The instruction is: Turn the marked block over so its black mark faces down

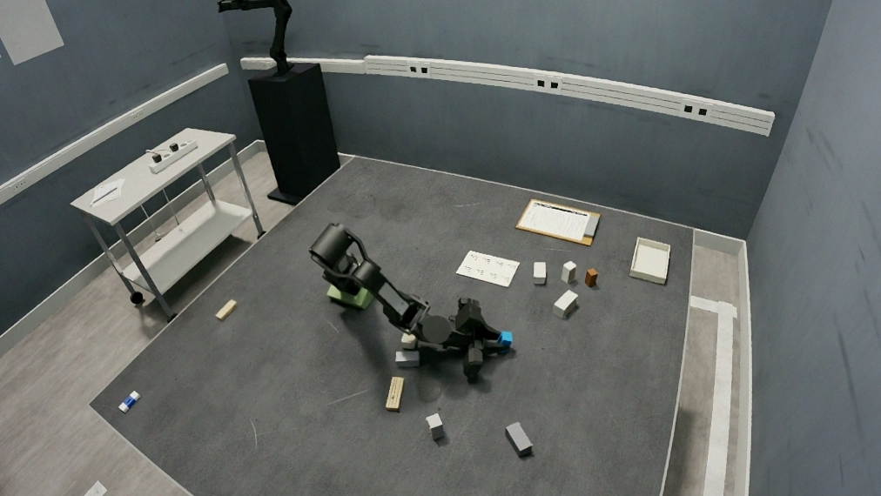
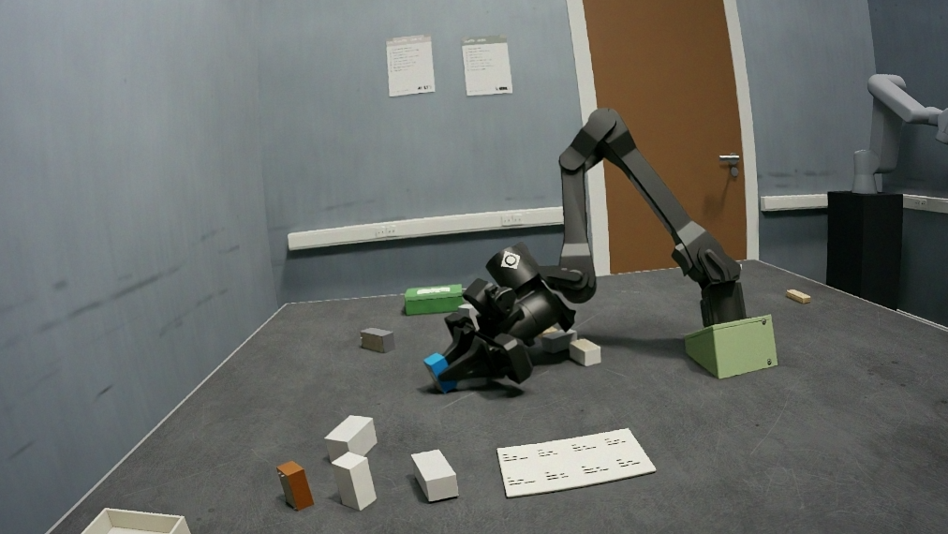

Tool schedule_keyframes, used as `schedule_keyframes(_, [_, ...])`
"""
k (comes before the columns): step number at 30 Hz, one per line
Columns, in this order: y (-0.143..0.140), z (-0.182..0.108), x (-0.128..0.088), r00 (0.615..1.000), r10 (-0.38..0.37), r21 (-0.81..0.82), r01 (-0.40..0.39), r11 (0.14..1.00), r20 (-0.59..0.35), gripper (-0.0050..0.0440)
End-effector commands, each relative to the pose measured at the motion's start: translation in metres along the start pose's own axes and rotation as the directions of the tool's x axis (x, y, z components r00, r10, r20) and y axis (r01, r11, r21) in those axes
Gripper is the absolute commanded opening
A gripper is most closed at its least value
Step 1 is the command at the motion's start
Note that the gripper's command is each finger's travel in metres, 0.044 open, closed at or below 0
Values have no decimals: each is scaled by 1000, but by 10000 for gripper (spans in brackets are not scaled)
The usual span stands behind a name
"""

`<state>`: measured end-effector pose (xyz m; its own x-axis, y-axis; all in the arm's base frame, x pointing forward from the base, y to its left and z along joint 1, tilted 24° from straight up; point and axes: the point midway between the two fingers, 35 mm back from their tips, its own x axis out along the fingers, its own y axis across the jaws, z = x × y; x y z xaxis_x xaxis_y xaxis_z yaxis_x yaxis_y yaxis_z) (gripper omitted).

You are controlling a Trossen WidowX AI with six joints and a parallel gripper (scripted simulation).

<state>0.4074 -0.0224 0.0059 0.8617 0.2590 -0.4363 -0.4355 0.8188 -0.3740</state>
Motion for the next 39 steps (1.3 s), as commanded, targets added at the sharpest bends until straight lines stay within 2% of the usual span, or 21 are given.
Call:
schedule_keyframes(1, [-4, 3, 1, 1000, -8, -8, 8, 1000, 11, -50])
schedule_keyframes(23, [-4, 3, 1, 1000, -8, -8, 8, 1000, 11, -50])
schedule_keyframes(24, [-4, 3, 1, 1000, -8, -8, 8, 1000, 11, 116])
schedule_keyframes(39, [-4, 3, 1, 1000, -8, -8, 8, 1000, 11, 125])
